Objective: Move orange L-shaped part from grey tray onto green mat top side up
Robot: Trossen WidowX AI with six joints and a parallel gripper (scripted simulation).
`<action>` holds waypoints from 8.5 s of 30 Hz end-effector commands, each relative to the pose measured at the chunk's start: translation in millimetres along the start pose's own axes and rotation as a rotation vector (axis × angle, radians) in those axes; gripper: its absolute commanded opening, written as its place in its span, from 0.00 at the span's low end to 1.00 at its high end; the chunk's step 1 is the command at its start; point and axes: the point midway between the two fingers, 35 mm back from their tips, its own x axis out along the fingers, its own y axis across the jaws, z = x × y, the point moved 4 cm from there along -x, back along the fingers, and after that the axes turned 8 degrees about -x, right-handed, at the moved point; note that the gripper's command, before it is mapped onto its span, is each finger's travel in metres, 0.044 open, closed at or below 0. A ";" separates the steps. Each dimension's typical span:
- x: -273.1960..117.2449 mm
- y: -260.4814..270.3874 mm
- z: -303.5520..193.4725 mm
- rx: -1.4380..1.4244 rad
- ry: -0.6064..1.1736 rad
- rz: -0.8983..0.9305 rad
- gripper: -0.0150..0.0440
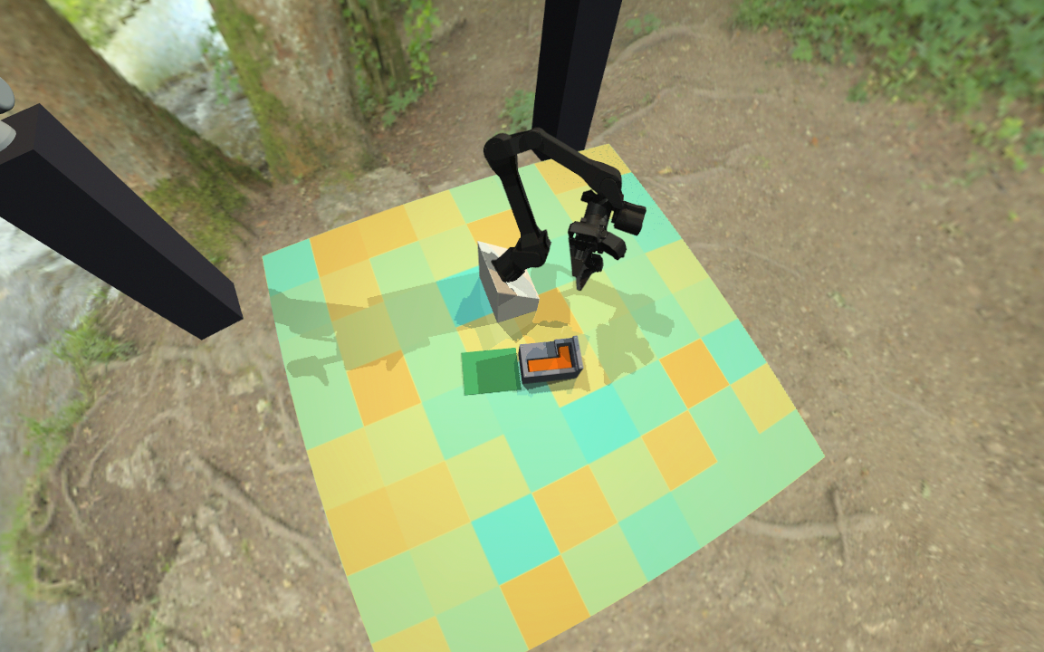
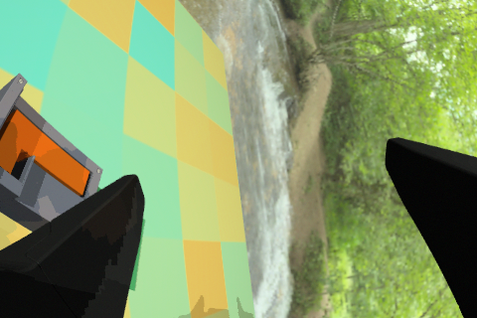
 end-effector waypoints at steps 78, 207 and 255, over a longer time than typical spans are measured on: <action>186.6 171.3 42.3 0.751 0.712 1.163 0.56; 208.9 77.9 -12.7 -0.583 -0.309 1.308 0.73; 221.8 120.4 -15.5 -0.589 -0.314 1.296 0.52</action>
